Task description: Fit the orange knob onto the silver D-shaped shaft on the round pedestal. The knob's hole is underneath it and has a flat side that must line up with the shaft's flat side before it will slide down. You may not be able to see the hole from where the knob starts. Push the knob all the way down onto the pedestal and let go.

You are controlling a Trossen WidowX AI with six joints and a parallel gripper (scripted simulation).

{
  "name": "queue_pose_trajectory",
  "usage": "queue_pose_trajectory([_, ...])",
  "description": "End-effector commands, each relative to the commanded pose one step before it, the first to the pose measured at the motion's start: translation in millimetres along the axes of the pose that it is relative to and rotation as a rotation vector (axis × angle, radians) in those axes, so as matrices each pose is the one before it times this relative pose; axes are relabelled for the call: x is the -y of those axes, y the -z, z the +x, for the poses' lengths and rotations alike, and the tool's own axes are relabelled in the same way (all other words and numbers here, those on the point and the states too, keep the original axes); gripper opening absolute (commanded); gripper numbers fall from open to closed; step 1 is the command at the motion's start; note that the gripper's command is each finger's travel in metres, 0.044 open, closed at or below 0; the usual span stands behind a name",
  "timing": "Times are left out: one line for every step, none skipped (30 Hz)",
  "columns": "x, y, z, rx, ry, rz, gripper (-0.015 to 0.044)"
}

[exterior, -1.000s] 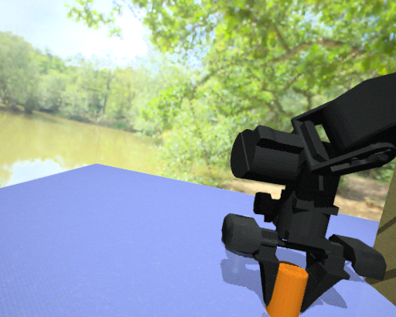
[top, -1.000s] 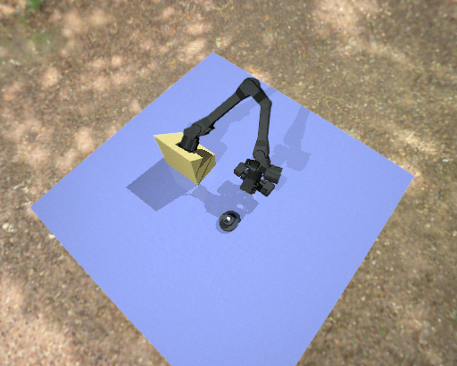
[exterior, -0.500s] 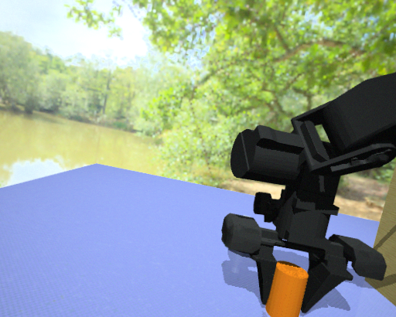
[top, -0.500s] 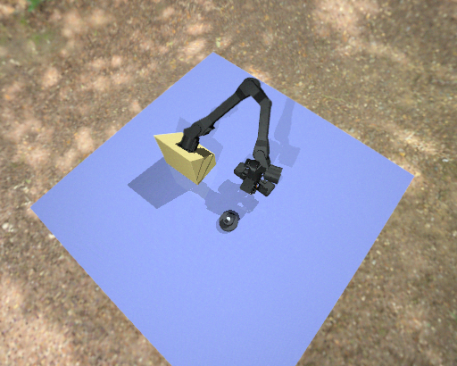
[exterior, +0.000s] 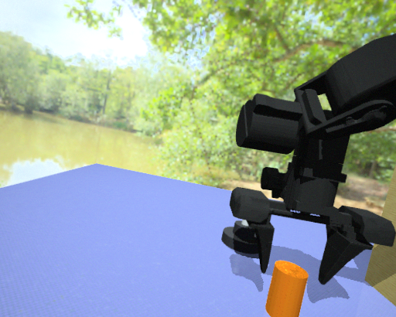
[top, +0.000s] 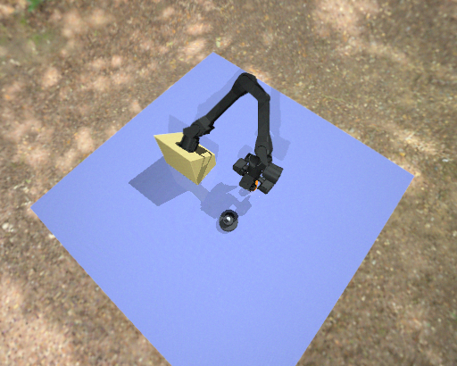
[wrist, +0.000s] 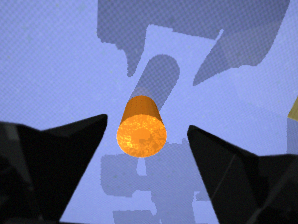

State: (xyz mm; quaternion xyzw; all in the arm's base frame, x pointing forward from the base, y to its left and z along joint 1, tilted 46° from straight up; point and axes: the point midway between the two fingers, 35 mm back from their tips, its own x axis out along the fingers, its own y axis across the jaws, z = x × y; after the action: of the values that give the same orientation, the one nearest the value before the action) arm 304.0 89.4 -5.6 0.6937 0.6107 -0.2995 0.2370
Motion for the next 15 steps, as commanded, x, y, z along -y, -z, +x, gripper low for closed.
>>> queue_pose_trajectory([-3.47, 4.54, -43.48, -0.00968, -0.02804, -0.0146, 0.044])
queue_pose_trajectory([0.0, 0.0, 0.0, 0.0, 0.0, 0.0, 0.044])
queue_pose_trajectory([0.0, 0.0, 0.0, 0.0, 0.0, 0.0, 0.044])
queue_pose_trajectory([0.0, 0.0, 0.0, 0.0, 0.0, 0.0, 0.044])
queue_pose_trajectory([0.0, 0.0, 0.0, 0.0, 0.0, 0.0, 0.044])
queue_pose_trajectory([0.0, 0.0, 0.0, 0.0, 0.0, 0.0, 0.044])
queue_pose_trajectory([0.0, 0.0, 0.0, 0.0, 0.0, 0.0, 0.044])
queue_pose_trajectory([-0.02, -0.01, 1.21, 0.0, 0.0, 0.0, 0.044])
queue_pose_trajectory([-0.02, -0.01, 3.63, -0.00005, 0.00001, 0.0, 0.044])
queue_pose_trajectory([0.07, 0.03, 5.41, -0.00023, 0.00003, 0.0, 0.044])
queue_pose_trajectory([0.11, 0.05, 3.59, -0.00025, 0.00003, 0.0, 0.044])
queue_pose_trajectory([0.05, 0.02, 1.19, -0.0001, 0.00001, 0.0, 0.044])
queue_pose_trajectory([0.0, 0.0, 0.0, 0.0, 0.0, 0.0, 0.044])
queue_pose_trajectory([-0.03, -0.01, 0.28, 0.00004, 0.00001, 0.0, 0.044])
queue_pose_trajectory([-0.09, -0.04, 0.83, 0.00012, 0.00003, -0.0001, 0.044])
